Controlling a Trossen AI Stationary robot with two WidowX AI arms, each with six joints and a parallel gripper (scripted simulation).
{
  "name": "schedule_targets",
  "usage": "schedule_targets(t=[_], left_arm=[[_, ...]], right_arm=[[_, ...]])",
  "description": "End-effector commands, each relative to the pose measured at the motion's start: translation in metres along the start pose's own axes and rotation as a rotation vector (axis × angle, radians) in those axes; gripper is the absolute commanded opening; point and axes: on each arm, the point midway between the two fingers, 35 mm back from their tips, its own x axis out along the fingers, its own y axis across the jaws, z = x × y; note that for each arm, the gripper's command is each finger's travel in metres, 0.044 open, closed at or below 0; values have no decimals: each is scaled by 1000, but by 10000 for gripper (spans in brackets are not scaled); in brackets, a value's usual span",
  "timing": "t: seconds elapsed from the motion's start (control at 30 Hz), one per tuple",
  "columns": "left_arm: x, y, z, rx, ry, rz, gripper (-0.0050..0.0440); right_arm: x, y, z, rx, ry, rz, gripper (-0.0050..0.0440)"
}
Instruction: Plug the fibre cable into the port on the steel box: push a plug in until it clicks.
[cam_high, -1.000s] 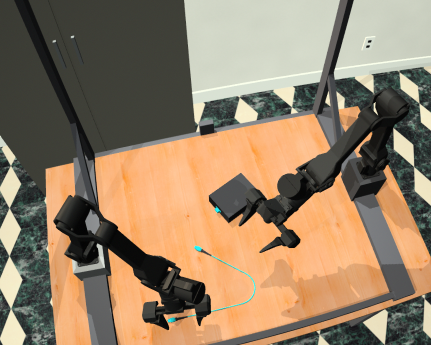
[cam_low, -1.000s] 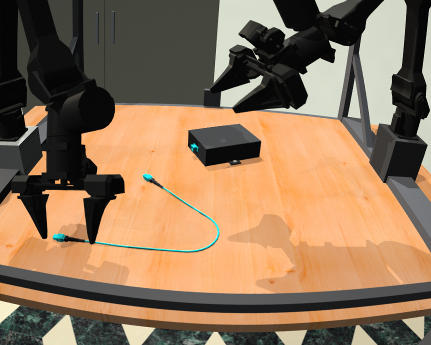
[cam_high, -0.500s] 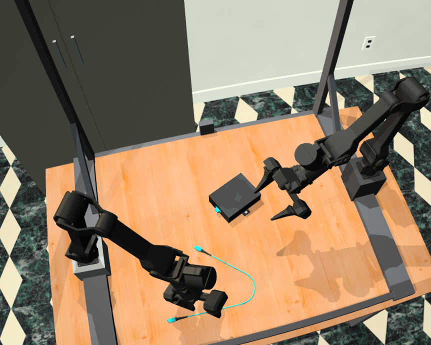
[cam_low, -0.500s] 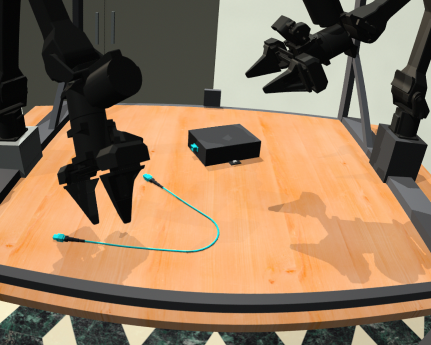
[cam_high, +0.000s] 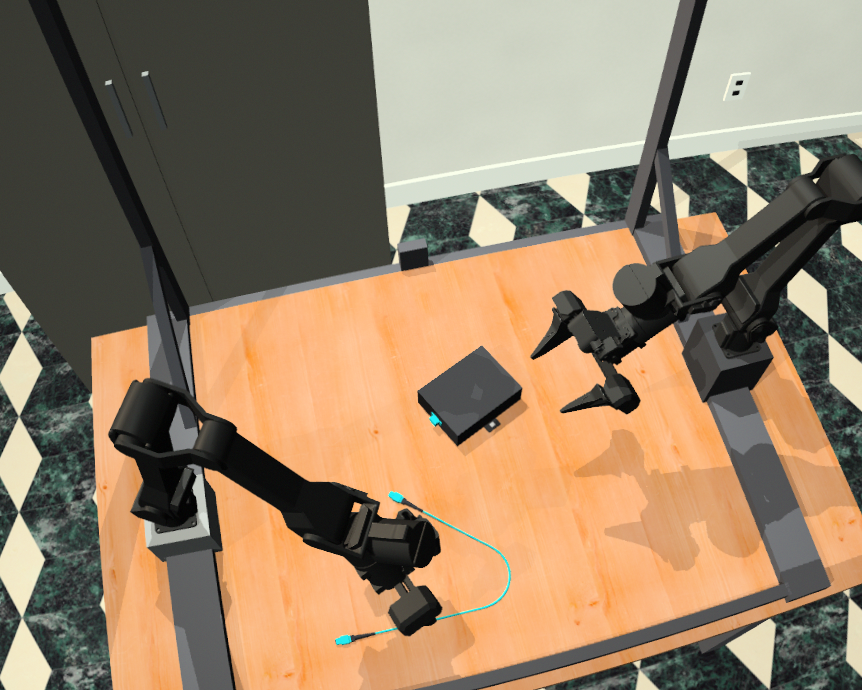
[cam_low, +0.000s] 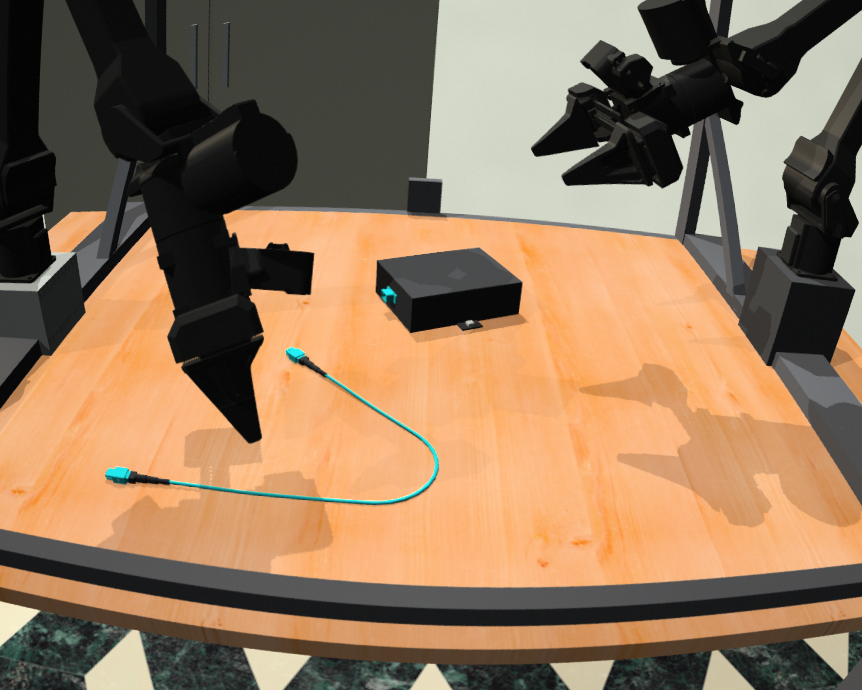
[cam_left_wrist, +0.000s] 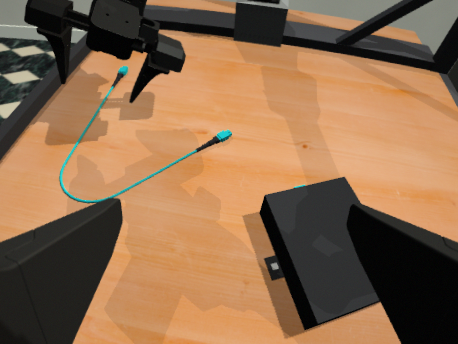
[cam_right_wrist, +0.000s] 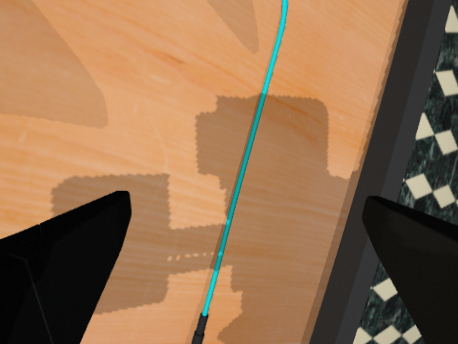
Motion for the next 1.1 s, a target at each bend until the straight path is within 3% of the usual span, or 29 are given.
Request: schedule_targets(t=[0.0, 0.13, 0.63, 0.7, 1.07], left_arm=[[-11, -6, -2, 6, -18, -14, 440], [-12, -7, -4, 8, -18, -18, 440], [-14, -9, -6, 12, -18, -25, 440], [-14, -9, -6, 12, -18, -25, 440], [-13, -9, -5, 13, -18, -24, 440]], right_arm=[[-4, 9, 9, 208, -39, 41, 440], [-4, 14, 12, 296, -49, 64, 440], [-13, 47, 33, 988, -54, 269, 440], [-13, 47, 33, 988, -54, 269, 440], [-20, 71, 48, 1495, 46, 435, 440]])
